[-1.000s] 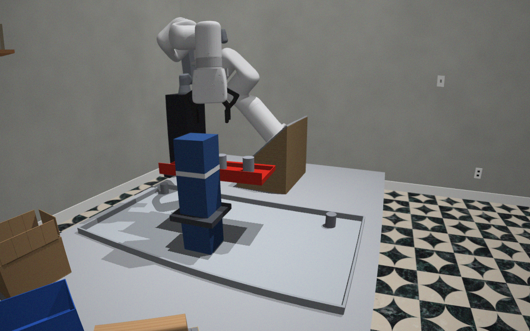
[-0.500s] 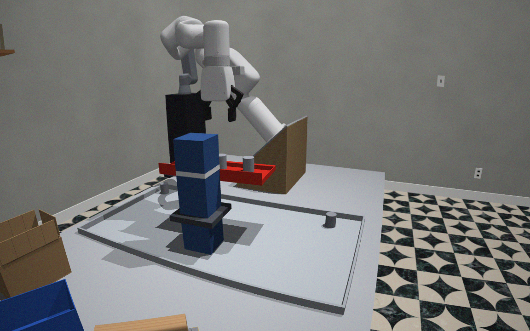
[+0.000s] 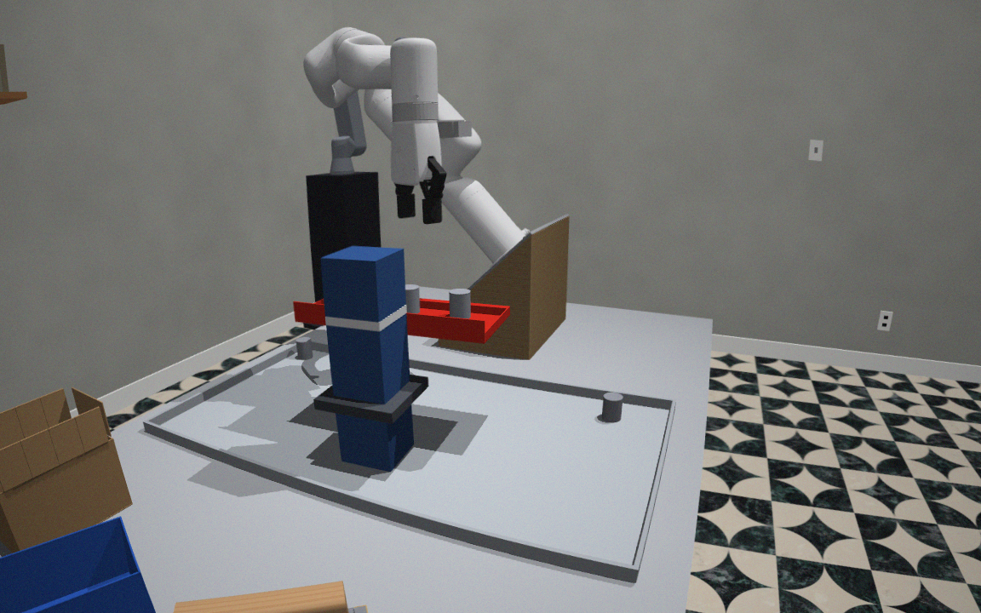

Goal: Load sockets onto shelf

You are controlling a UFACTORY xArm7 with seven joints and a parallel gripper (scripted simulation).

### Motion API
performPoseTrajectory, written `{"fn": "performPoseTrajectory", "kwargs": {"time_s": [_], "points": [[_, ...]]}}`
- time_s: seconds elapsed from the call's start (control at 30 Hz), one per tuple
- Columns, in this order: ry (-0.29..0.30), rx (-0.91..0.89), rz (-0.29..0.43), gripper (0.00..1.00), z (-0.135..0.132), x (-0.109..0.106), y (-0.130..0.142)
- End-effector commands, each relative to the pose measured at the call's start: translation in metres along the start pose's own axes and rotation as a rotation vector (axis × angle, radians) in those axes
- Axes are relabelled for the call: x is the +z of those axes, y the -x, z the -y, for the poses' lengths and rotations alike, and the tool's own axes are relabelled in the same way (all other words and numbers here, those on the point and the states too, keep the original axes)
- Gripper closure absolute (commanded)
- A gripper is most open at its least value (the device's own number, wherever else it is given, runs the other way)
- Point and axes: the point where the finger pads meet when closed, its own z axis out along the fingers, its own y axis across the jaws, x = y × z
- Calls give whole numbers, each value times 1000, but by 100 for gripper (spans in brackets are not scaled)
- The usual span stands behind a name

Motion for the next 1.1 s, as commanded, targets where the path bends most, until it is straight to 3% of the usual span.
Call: {"fn": "performPoseTrajectory", "kwargs": {"time_s": [0.0, 0.57, 0.8, 1.07], "points": [[-2, 190, 11, 0, 1, -2, -10], [-4, 748, 14, 0, 10, 0, -38], [-4, 874, 16, 0, 12, 0, -44], [-4, 901, 16, 0, 12, 0, -46]]}}
